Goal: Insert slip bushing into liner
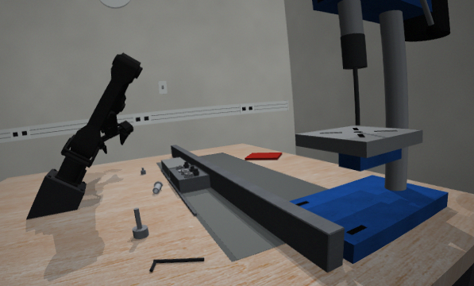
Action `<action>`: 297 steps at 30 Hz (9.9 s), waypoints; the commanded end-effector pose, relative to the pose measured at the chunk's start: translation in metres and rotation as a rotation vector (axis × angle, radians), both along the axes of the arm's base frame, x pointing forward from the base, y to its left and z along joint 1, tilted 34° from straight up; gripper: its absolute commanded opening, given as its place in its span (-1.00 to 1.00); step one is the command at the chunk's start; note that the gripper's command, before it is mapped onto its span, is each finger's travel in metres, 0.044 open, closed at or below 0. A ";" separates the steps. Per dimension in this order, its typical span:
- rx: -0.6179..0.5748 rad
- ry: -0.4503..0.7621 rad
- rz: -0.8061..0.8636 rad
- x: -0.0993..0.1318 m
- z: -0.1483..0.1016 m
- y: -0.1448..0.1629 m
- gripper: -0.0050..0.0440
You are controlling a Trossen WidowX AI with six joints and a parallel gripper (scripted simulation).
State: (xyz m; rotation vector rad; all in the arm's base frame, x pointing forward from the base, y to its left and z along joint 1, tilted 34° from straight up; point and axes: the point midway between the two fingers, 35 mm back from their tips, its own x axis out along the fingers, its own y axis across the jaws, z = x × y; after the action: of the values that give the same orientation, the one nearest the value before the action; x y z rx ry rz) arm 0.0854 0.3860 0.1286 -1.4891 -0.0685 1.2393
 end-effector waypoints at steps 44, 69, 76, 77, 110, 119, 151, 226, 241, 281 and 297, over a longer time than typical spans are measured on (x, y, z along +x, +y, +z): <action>-0.206 0.130 -0.852 0.153 0.057 -0.284 0.15; -0.320 0.313 -1.261 0.112 0.026 -0.411 0.15; -0.321 0.312 -1.262 0.127 0.003 -0.411 0.15; -0.321 0.312 -1.262 0.128 0.002 -0.411 0.15; -0.308 0.298 -1.265 0.142 -0.013 -0.410 -0.33; -0.308 0.298 -1.265 0.142 -0.013 -0.410 -0.49; 0.057 0.328 -0.977 0.130 -0.015 -0.428 -0.49; 0.681 0.307 -0.412 0.125 -0.030 -0.464 -0.16; 0.681 0.307 -0.412 0.125 -0.030 -0.464 -0.16; 0.029 0.402 -0.904 0.075 0.069 -0.446 0.15; -0.036 0.304 -1.048 0.056 0.093 -0.447 0.15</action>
State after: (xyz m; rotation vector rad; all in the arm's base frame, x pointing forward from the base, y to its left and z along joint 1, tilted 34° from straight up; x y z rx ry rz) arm 0.1413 -0.0598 0.2166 -1.0622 0.8450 0.5788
